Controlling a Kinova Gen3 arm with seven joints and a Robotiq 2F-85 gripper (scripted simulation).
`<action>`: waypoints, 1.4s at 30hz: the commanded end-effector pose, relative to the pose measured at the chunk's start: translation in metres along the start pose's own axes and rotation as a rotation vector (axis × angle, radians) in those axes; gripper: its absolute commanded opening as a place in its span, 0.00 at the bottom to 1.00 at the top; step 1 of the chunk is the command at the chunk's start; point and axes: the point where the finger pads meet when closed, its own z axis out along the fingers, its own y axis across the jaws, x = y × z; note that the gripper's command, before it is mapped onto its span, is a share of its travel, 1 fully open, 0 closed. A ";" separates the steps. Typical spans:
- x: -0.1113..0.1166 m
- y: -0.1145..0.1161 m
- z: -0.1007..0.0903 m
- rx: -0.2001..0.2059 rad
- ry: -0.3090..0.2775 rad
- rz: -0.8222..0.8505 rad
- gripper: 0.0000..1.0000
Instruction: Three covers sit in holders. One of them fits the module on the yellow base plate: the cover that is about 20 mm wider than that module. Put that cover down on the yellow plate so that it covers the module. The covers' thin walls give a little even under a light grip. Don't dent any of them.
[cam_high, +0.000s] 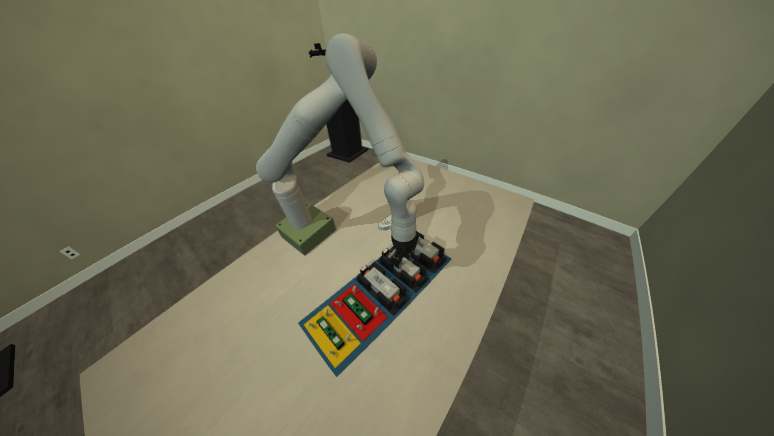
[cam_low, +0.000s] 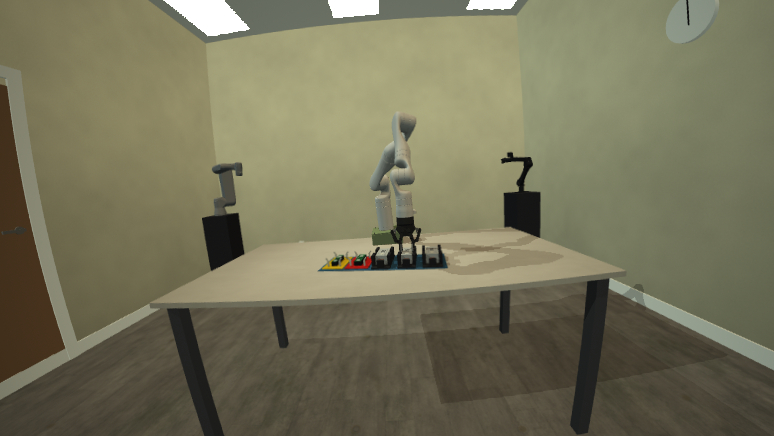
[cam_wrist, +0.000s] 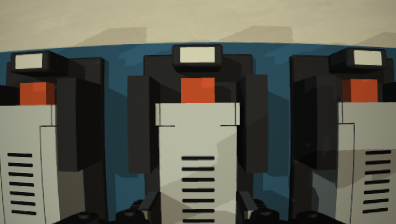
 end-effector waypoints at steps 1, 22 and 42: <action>-0.001 0.000 -0.001 -0.001 -0.002 0.000 0.00; -0.001 0.000 -0.031 -0.001 -0.002 0.000 0.01; -0.001 0.000 -0.031 -0.001 -0.002 0.000 0.00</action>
